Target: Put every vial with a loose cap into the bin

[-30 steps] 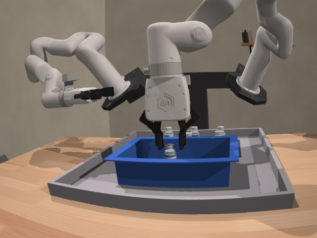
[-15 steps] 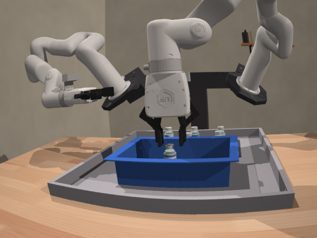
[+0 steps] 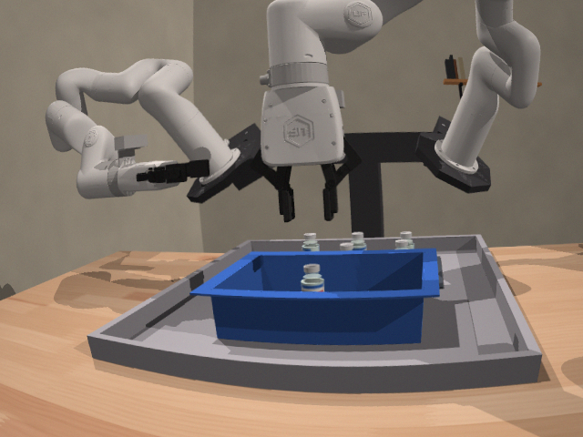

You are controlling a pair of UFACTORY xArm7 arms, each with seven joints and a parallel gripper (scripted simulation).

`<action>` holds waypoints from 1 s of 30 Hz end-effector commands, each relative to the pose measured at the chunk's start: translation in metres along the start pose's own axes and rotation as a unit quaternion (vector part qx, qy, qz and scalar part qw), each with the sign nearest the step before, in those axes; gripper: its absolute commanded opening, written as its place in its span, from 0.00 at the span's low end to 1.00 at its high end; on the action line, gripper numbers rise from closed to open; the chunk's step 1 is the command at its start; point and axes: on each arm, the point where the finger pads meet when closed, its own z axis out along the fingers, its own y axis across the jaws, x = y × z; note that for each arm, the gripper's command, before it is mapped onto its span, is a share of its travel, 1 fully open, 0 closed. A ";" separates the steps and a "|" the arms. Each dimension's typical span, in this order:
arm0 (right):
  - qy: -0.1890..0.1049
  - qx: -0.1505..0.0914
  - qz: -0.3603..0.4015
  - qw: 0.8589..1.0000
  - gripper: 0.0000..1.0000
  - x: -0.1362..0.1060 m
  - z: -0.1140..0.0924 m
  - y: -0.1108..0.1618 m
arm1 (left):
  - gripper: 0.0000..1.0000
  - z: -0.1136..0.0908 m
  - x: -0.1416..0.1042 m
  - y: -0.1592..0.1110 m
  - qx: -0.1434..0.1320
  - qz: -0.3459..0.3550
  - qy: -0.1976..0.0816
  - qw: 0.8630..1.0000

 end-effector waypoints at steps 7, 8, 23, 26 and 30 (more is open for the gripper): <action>0.000 0.001 -0.001 1.000 1.00 0.001 0.000 0.000 | 0.50 -0.018 0.001 0.001 0.000 0.000 0.000 1.000; 0.000 0.001 -0.001 1.000 1.00 0.001 0.000 0.000 | 0.50 -0.021 0.001 0.001 0.000 0.000 0.000 1.000; 0.000 0.001 -0.001 1.000 1.00 0.001 0.000 0.000 | 0.50 -0.028 0.000 0.001 0.000 0.000 0.000 1.000; 0.000 0.001 -0.001 1.000 1.00 0.001 0.000 0.000 | 0.50 -0.030 0.000 0.001 0.000 0.000 0.000 1.000; 0.000 0.001 -0.001 1.000 1.00 0.001 0.000 0.000 | 0.50 -0.032 0.000 0.001 0.000 0.000 0.000 1.000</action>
